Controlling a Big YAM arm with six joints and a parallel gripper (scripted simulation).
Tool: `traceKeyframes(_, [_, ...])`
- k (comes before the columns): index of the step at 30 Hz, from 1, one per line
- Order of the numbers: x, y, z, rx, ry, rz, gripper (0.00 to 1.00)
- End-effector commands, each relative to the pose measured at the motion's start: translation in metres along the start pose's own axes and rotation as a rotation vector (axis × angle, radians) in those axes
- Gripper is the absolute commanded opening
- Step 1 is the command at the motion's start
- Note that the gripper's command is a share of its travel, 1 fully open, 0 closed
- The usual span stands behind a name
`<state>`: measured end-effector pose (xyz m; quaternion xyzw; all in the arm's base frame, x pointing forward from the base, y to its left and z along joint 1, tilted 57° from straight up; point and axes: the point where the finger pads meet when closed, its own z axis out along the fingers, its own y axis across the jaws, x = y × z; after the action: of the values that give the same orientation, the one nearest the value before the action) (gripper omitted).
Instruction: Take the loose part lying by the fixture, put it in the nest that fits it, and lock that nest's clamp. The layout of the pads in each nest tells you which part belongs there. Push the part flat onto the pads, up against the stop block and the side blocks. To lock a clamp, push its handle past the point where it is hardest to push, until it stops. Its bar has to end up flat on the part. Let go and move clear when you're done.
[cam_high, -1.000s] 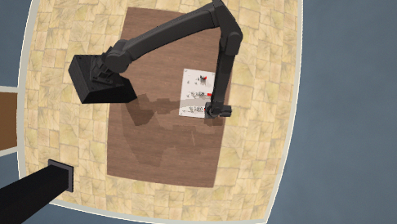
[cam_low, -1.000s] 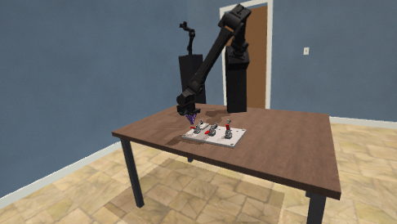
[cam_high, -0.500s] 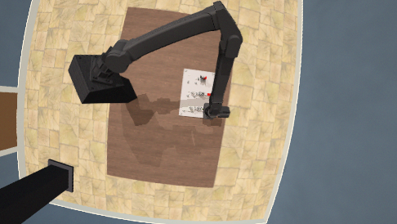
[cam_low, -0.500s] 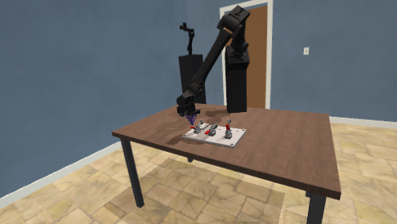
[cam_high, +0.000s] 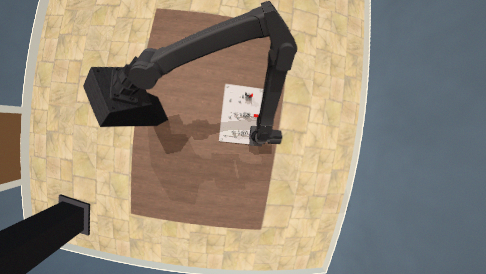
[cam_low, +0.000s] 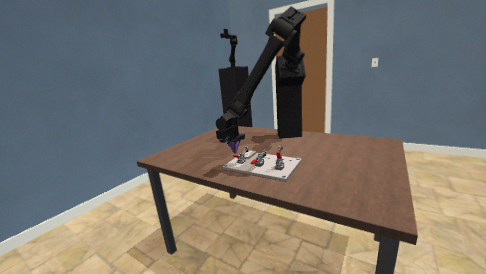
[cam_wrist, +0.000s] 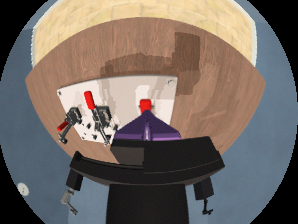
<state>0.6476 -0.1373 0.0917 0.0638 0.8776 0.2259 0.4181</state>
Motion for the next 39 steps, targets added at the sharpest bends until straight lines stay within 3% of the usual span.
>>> traceKeyframes(1, [-0.016, -0.01, -0.01, 0.017, -0.039, 0.001, 0.0])
traceKeyframes(17, [-0.011, 0.01, 0.005, -0.005, -0.008, -0.003, 0.0])
traceKeyframes(39, [-0.011, 0.009, 0.005, -0.004, -0.007, -0.002, 0.0])
